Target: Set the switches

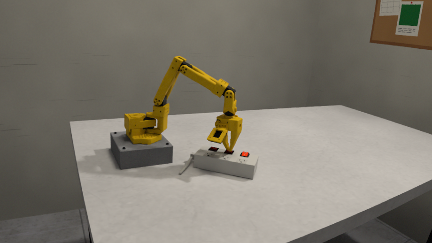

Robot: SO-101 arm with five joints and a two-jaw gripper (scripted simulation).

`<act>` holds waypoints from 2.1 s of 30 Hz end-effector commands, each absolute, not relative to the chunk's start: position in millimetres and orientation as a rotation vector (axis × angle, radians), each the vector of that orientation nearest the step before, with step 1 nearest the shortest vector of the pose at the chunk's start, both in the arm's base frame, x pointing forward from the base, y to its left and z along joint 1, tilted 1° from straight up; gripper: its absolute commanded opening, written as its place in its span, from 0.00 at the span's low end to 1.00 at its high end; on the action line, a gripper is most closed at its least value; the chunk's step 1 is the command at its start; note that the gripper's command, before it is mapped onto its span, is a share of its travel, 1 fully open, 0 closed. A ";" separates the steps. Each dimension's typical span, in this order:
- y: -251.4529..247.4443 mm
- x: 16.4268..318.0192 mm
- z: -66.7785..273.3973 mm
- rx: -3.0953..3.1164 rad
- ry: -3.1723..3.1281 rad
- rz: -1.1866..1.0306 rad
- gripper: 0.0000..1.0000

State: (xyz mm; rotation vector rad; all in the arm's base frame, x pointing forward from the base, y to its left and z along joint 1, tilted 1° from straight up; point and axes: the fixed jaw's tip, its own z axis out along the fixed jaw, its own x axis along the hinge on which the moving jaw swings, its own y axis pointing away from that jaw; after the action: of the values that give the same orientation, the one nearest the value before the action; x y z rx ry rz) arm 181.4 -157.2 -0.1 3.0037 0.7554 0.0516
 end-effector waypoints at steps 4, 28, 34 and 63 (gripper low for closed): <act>-151.2 174.3 -13.0 3.037 0.775 0.009 0.00; -149.7 171.5 -17.5 3.038 0.770 0.009 0.00; -150.3 172.4 -15.0 3.038 0.771 0.009 0.00; -154.4 180.1 12.6 3.035 0.783 0.009 0.00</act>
State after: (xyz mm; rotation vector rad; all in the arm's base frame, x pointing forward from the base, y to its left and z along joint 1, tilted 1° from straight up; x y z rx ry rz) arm 178.5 -155.6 11.8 3.0378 0.7622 0.0088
